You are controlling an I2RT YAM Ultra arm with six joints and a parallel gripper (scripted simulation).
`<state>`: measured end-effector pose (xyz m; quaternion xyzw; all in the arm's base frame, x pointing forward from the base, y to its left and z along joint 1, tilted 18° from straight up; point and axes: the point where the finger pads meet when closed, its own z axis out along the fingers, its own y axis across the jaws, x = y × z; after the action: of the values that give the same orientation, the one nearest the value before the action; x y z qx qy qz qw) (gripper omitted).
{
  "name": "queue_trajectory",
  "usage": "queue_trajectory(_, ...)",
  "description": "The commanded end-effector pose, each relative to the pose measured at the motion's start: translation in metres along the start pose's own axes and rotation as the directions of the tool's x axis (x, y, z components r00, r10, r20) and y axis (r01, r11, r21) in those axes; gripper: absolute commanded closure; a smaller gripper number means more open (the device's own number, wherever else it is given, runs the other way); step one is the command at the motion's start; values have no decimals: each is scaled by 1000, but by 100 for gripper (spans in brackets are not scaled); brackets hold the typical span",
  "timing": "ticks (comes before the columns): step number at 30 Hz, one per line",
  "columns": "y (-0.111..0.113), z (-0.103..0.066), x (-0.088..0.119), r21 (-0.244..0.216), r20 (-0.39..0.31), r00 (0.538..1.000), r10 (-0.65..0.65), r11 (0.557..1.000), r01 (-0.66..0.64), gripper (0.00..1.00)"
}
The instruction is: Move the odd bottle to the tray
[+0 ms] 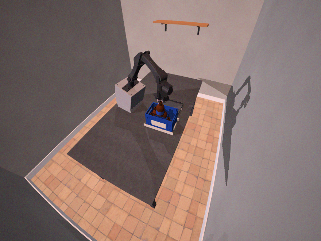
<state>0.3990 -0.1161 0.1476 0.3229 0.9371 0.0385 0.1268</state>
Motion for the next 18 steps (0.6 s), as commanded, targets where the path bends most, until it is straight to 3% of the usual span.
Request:
queue_trajectory(1, 0, -40, -12, -30, 77, 997, 7, 1000, -5, 100)
queue_trajectory(18, 0, -46, -11, -28, 77, 997, 8, 1000, -6, 100)
